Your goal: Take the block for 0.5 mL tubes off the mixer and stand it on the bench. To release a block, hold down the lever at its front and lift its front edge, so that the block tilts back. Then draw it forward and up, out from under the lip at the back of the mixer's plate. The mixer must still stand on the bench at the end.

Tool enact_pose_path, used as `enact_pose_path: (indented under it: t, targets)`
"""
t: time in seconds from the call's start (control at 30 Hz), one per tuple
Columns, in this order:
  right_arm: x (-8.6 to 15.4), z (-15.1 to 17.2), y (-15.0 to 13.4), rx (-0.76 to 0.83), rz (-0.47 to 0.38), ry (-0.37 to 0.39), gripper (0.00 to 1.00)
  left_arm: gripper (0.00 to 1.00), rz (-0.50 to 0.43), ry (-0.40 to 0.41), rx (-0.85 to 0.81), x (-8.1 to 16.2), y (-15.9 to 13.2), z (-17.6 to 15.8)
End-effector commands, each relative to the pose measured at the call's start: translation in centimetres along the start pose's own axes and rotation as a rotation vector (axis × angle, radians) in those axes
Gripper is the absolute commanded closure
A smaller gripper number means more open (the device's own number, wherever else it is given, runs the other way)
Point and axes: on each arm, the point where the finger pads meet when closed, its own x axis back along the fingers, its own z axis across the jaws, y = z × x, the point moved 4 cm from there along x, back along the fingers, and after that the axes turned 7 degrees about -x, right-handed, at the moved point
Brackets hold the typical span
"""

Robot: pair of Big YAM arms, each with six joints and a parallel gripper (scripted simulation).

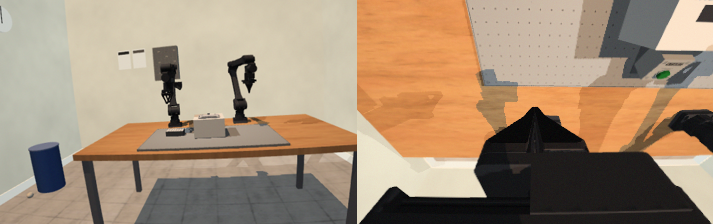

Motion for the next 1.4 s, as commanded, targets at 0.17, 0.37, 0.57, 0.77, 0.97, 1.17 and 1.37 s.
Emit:
enact_pose_path:
  t: [0.17, 0.37, 0.57, 0.77, 0.97, 1.17, 1.37]
  targets:
    - [3.8, -1.1, 0.4, 0.001, -0.007, -0.046, 0.00, 1.00, -0.042, 0.012, 0.015, 1.2, 0.5, 0.5]
    - [4.6, 0.0, -1.0, -0.072, -0.006, -0.039, 0.00, 1.00, -0.057, 0.016, 0.014, 1.9, 0.7, 0.5]
    - [6.0, 2.7, -4.3, -0.247, -0.005, -0.034, 0.00, 1.00, -0.066, 0.018, 0.014, 2.2, 0.9, 0.6]
    - [3.9, 2.4, -4.3, -0.369, -0.004, -0.003, 0.00, 1.00, -0.071, 0.020, 0.014, 2.4, 1.0, 0.6]
    - [4.5, 2.0, -4.7, -0.446, -0.011, -0.027, 0.00, 1.00, -0.074, 0.021, 0.014, 2.6, 1.0, 0.6]
    - [5.2, 1.4, -3.9, -0.571, -0.019, -0.051, 0.00, 1.00, -0.077, 0.021, 0.013, 2.7, 1.1, 0.6]
    - [5.4, 2.5, -5.3, -0.699, -0.014, -0.048, 0.00, 1.00, -0.053, 0.014, 0.014, 1.7, 0.7, 0.5]
